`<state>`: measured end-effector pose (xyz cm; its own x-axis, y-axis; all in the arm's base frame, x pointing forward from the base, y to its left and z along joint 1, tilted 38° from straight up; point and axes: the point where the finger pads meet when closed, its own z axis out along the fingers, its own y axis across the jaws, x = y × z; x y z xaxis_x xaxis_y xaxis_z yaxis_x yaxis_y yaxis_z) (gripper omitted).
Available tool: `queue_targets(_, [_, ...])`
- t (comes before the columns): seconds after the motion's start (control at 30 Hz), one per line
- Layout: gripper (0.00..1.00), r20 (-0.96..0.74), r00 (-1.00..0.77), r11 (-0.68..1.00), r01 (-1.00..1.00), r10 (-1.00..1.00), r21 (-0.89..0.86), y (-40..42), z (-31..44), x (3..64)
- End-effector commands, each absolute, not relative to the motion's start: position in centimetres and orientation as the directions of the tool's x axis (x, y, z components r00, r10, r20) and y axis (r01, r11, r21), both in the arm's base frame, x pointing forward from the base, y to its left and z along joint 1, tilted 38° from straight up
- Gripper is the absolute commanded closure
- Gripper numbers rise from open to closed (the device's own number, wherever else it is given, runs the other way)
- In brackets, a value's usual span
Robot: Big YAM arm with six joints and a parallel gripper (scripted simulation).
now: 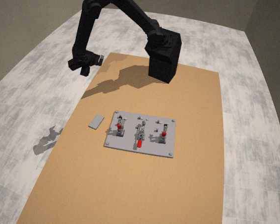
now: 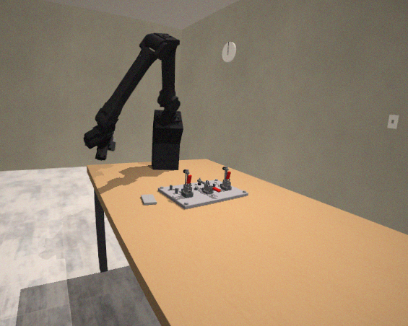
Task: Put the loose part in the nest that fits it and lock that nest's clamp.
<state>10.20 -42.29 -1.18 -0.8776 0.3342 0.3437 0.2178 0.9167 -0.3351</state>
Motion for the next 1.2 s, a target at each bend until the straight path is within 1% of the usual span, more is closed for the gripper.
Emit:
queue_targets(0.0, [0.0, 0.34, -0.877, 0.914, 0.221, 0.339, -0.34, -42.4, -0.9, 10.1])
queue_targets(0.07, [0.0, 0.32, -0.875, 0.9, 0.24, 0.363, -0.363, -43.3, 0.3, 9.7])
queue_targets(0.27, [0.0, 0.284, -0.901, 0.909, 0.219, 0.328, -0.355, -41.1, 0.4, 11.7])
queue_targets(0.43, [0.0, 0.206, -0.94, 0.928, 0.201, 0.273, -0.314, -36.0, 1.9, 14.2])
queue_targets(0.53, [0.0, 0.111, -0.968, 0.938, 0.185, 0.226, -0.294, -31.7, 3.4, 16.8])
queue_targets(0.6, [0.0, 0.111, -0.968, 0.938, 0.185, 0.226, -0.294, -31.7, 3.4, 16.8])
queue_targets(0.73, [0.0, -0.056, -0.988, 0.953, 0.151, 0.141, -0.264, -24.4, 6.1, 21.2])
queue_targets(0.77, [0.0, -0.056, -0.988, 0.953, 0.151, 0.141, -0.264, -24.4, 6.1, 21.2])
queue_targets(0.87, [0.0, -0.184, -0.98, 0.962, 0.121, 0.077, -0.244, -18.8, 8.1, 24.5])
queue_targets(0.97, [0.0, -0.219, -0.974, 0.963, 0.113, 0.059, -0.246, -17.3, 8.7, 25.5])
queue_targets(1.03, [0.0, -0.291, -0.957, 0.967, 0.095, 0.023, -0.238, -14.1, 9.9, 27.4])
queue_targets(1.07, [0.0, -0.291, -0.957, 0.967, 0.095, 0.023, -0.238, -14.1, 9.9, 27.4])
queue_targets(1.1, [0.0, -0.341, -0.94, 0.967, 0.091, 0.004, -0.239, -12.8, 10.6, 28.7])
queue_targets(1.17, [0.0, -0.341, -0.94, 0.967, 0.091, 0.004, -0.239, -12.8, 10.6, 28.7])
